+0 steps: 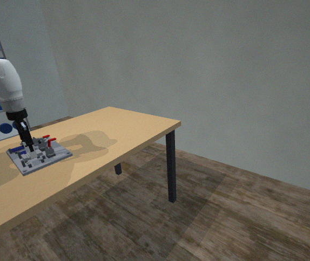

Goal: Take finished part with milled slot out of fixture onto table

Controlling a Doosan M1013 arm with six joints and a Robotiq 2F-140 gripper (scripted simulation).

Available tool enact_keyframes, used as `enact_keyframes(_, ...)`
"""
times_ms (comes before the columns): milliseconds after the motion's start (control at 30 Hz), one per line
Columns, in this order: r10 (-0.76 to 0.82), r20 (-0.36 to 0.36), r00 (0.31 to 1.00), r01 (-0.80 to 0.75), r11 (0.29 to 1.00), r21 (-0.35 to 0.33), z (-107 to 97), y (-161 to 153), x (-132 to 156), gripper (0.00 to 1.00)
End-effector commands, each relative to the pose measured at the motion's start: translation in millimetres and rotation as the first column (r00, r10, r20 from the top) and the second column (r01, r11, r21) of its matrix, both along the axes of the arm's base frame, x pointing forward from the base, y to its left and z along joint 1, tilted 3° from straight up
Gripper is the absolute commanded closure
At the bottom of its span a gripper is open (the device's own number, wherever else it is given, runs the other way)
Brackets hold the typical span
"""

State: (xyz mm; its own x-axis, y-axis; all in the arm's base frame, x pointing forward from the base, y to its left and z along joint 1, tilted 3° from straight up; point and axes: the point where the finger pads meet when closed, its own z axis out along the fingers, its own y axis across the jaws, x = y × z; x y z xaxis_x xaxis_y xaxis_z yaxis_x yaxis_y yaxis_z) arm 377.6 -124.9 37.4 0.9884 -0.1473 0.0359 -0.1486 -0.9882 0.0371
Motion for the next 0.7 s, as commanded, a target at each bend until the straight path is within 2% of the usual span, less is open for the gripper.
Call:
enact_keyframes(0, -0.003, -0.001, 1.000, 0.003, 1.000, 0.000, 3.1, 0.2, 0.0, 1.00)
enact_keyframes(433, -0.003, -0.001, 1.000, 0.003, 1.000, 0.000, 4.3, 0.2, -0.2, 1.00)
enact_keyframes(667, -0.003, -0.001, 1.000, 0.003, 1.000, 0.000, 12.2, 0.8, -2.2, 1.00)
